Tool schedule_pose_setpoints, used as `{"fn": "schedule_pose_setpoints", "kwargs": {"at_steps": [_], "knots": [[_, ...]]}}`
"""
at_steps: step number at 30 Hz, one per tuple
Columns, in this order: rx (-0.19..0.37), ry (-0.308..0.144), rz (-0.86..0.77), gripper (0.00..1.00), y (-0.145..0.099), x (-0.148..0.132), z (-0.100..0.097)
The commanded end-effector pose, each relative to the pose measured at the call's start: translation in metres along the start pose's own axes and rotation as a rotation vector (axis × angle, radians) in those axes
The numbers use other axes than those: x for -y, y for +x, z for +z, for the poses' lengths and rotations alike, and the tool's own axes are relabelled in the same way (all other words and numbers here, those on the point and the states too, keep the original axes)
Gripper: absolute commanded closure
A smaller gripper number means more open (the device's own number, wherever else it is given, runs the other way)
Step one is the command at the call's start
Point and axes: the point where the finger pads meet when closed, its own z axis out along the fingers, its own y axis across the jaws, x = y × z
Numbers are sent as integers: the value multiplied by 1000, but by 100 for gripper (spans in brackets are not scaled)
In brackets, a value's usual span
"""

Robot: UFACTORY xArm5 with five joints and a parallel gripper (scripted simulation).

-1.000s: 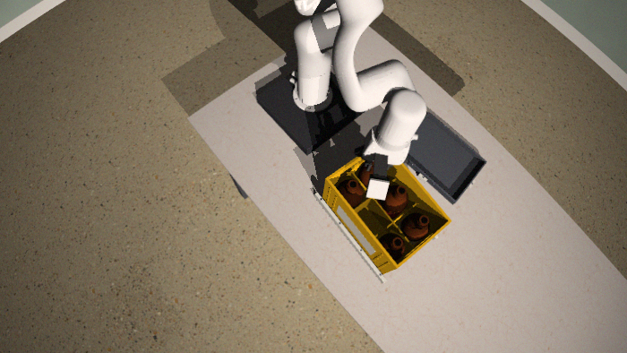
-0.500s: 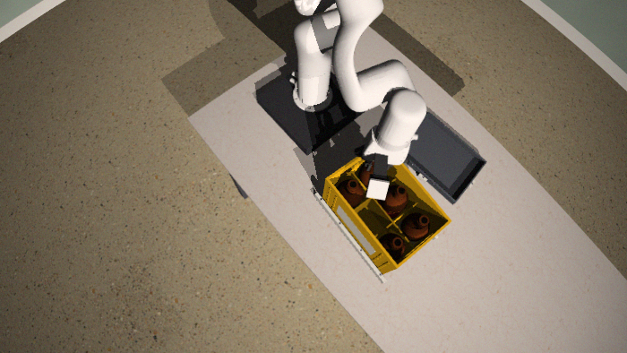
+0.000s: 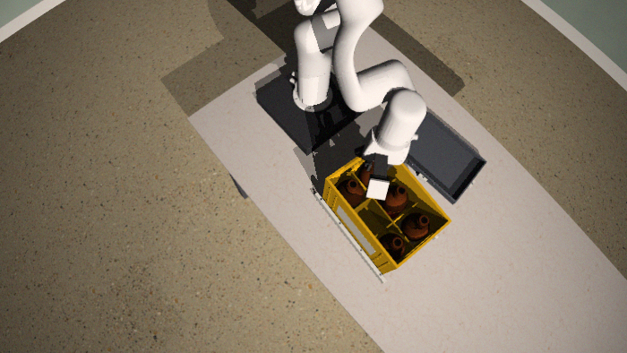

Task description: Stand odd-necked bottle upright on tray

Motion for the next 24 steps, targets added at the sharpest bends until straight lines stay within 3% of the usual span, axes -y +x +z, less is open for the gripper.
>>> {"fn": "schedule_pose_setpoints", "kwargs": {"at_steps": [1, 24], "knots": [[-3, 2, 0, 100, 1, 1, -1], [-3, 2, 0, 100, 2, 1, -8]]}}
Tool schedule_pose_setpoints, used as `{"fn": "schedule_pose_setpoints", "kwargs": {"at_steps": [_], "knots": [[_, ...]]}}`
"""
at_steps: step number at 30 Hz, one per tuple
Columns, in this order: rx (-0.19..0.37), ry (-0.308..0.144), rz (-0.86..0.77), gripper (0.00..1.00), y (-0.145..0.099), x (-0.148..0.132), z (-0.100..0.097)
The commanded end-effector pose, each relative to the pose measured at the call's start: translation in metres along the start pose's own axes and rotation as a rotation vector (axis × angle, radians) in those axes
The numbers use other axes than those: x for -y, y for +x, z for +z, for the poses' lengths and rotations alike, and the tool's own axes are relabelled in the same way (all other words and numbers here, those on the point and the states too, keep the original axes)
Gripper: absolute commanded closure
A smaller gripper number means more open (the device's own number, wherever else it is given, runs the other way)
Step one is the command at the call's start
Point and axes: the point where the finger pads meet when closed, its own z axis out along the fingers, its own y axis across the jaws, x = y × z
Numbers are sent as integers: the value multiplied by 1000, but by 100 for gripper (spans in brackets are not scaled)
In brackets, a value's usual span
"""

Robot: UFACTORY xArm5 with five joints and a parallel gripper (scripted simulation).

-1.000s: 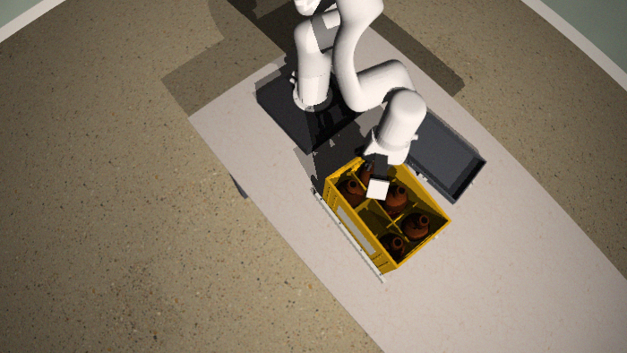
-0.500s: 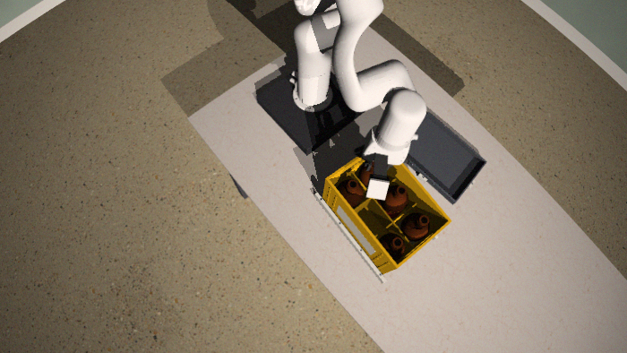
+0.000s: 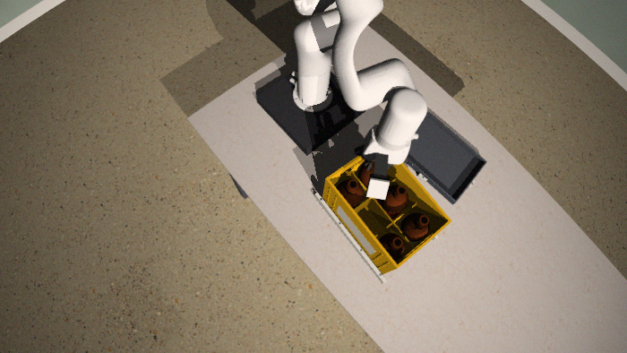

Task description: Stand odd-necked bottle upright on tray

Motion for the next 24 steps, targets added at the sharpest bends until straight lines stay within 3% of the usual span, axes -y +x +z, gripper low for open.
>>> {"fn": "schedule_pose_setpoints", "kwargs": {"at_steps": [1, 24], "knots": [[-4, 3, 0, 100, 2, 1, -5], [-4, 3, 0, 100, 3, 3, -28]]}}
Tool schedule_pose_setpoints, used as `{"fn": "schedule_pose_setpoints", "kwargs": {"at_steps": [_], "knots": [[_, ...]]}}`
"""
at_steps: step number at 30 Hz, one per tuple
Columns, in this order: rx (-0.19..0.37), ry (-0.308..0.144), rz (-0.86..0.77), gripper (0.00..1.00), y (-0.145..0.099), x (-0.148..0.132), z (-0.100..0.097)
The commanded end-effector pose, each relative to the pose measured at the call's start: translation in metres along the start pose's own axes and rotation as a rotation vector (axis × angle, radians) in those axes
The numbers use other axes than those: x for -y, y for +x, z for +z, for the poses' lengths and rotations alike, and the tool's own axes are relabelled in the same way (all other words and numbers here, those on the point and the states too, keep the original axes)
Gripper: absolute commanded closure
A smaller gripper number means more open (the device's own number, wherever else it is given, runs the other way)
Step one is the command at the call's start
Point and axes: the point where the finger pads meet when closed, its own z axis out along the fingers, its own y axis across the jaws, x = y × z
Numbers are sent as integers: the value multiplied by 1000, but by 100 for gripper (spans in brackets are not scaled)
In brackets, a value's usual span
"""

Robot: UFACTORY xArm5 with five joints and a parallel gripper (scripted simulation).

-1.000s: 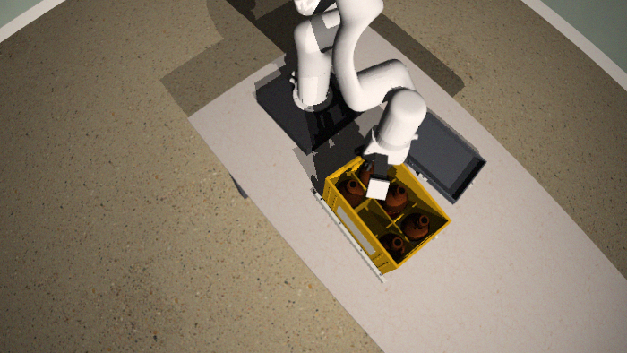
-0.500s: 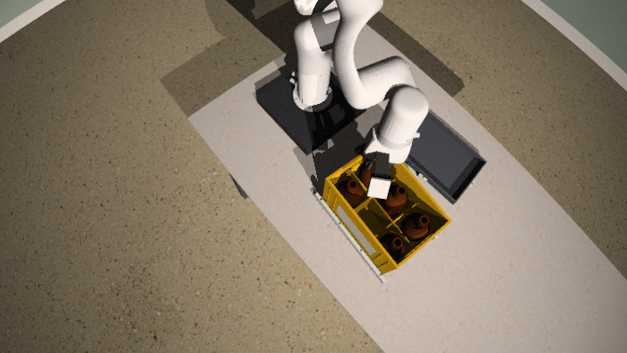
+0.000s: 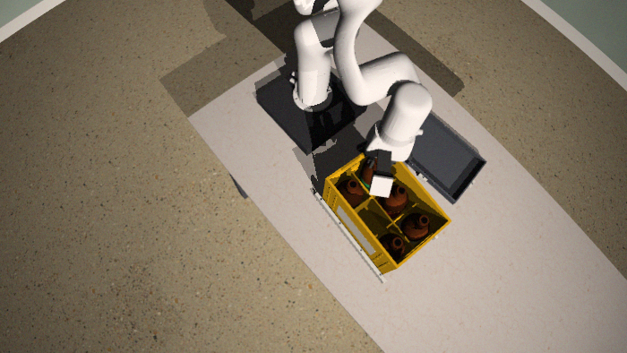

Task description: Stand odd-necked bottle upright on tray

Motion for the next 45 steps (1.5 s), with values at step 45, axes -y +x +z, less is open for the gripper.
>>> {"fn": "schedule_pose_setpoints", "kwargs": {"at_steps": [45], "knots": [[-3, 2, 0, 100, 2, 2, -15]]}}
